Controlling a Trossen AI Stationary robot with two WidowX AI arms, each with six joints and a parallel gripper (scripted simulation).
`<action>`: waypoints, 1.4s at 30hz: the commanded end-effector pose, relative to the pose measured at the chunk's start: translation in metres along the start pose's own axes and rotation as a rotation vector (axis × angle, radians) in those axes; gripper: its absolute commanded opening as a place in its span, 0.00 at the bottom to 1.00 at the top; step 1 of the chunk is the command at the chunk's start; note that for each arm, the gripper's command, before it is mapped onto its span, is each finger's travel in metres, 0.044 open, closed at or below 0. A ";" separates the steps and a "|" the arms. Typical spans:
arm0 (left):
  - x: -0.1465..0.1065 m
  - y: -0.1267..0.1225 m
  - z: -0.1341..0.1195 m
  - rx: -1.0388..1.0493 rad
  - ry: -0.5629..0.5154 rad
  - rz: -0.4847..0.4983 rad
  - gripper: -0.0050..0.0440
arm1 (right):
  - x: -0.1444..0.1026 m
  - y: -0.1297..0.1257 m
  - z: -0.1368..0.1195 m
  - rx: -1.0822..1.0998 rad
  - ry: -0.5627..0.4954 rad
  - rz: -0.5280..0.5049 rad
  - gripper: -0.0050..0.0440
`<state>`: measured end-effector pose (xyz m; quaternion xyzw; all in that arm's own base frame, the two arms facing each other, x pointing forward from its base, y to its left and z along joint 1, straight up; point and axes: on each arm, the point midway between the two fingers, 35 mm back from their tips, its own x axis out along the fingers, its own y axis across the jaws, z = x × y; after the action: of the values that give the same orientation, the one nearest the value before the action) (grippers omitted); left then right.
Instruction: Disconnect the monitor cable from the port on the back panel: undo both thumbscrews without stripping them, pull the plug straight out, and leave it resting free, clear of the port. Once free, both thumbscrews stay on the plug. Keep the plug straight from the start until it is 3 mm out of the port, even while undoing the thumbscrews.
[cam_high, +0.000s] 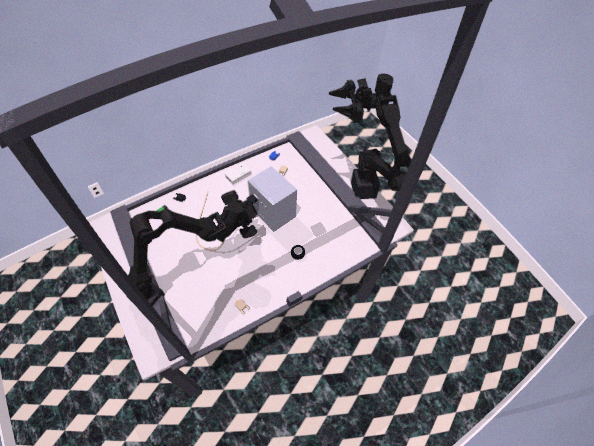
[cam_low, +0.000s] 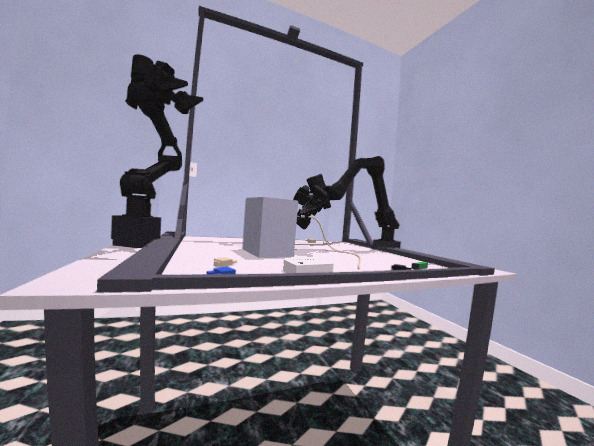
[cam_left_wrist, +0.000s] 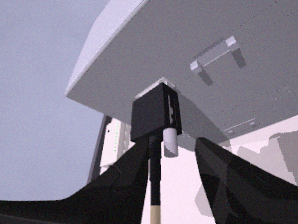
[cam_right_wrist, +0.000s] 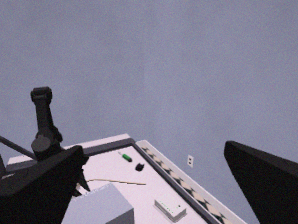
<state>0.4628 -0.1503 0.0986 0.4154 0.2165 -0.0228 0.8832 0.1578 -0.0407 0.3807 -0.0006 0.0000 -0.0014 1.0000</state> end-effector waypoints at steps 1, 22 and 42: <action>-0.003 0.009 0.009 -0.023 -0.021 0.013 0.54 | 0.000 0.001 0.003 -0.004 -0.001 0.003 1.00; -0.003 0.009 0.009 -0.018 -0.022 0.016 1.00 | 0.000 0.001 0.003 -0.004 -0.001 0.003 1.00; -0.001 -0.003 0.005 0.459 -0.014 0.356 1.00 | 0.000 0.001 0.003 -0.004 -0.001 0.003 1.00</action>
<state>0.4652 -0.1572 0.0933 0.6251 0.1300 0.0687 0.7666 0.1578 -0.0407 0.3807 -0.0006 0.0000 -0.0014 1.0000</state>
